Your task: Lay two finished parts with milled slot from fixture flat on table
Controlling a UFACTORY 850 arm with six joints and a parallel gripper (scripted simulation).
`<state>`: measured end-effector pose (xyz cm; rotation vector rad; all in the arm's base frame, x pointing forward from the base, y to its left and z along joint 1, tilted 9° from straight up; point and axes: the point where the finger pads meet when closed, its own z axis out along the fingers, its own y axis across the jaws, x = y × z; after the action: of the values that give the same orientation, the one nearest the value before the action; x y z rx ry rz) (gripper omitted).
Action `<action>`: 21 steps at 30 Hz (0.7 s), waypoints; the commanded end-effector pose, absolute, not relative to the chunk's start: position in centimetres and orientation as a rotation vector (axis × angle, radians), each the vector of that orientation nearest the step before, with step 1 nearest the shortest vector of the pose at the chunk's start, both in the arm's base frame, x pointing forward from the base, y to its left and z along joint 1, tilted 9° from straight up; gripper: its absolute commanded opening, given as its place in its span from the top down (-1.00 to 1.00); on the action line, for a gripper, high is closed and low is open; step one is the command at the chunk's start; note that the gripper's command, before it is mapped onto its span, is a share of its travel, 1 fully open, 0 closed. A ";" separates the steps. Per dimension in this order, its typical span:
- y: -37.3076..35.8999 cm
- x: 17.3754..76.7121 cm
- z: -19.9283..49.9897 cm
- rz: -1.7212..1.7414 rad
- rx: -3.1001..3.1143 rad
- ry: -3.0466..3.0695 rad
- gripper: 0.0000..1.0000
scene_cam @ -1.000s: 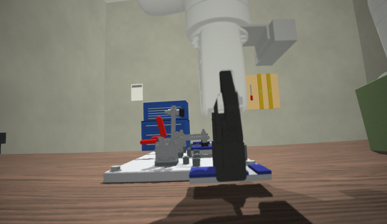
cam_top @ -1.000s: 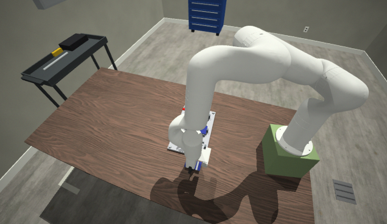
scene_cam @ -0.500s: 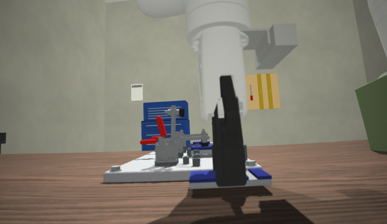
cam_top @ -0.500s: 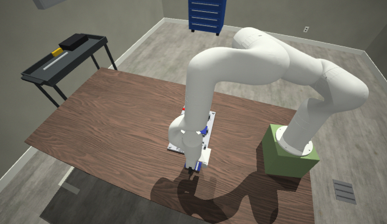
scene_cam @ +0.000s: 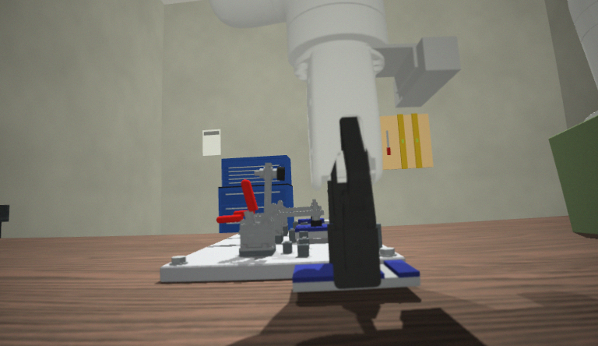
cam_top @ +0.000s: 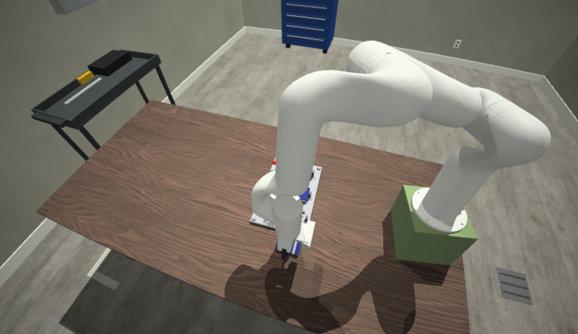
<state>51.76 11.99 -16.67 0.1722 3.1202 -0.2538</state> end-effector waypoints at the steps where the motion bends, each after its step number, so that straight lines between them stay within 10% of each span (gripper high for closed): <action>1: 12.0 51.9 -16.6 -0.253 0.172 3.118 1.00; 21: 12.0 51.9 -17.1 -0.253 0.172 3.118 1.00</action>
<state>51.75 11.93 -17.05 0.1722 3.1205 -0.2539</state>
